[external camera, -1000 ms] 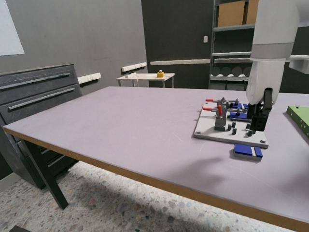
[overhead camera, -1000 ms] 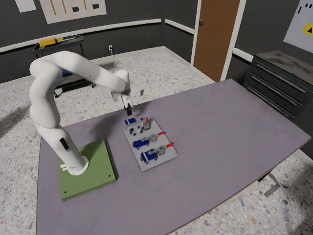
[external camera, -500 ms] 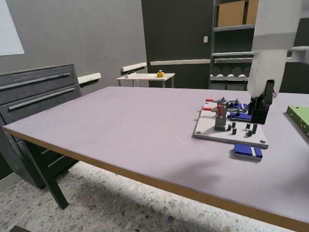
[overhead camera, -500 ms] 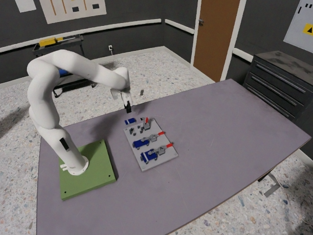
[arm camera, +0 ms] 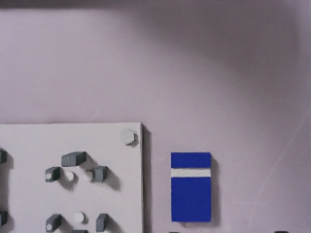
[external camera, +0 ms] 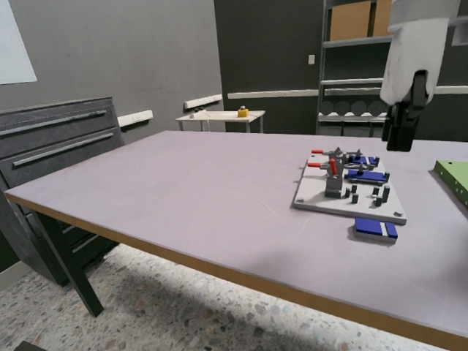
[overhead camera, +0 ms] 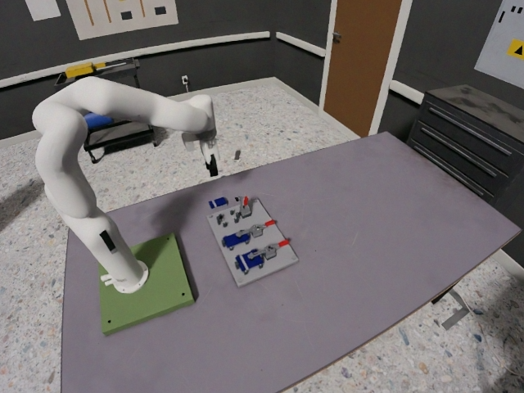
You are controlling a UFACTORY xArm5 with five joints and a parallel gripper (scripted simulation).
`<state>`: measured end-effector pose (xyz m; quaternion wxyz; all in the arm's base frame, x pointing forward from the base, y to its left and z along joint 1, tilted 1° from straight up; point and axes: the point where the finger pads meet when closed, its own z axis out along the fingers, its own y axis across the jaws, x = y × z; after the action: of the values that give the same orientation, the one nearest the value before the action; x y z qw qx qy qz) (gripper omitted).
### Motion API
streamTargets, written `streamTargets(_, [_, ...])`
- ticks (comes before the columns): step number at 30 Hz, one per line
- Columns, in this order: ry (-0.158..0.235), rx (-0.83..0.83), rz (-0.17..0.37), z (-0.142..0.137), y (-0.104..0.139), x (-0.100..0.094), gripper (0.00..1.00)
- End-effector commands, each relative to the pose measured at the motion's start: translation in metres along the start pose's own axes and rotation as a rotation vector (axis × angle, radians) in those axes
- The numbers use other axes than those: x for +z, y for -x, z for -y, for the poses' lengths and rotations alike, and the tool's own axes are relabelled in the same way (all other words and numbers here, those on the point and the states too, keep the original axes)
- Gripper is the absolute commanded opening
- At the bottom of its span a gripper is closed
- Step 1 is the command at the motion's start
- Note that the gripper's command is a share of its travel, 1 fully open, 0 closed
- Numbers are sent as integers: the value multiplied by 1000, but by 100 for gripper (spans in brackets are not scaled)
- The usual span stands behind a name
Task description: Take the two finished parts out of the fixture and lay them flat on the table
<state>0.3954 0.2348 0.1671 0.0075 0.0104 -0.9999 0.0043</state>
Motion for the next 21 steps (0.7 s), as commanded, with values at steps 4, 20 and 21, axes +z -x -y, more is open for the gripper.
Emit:
streamTargets(4, [1,0,2,0,1,-11,48])
streamTargets(20, [4,0,-1,117,1,-10,48])
streamTargets(21, [5,0,-1,133,1,-10,48])
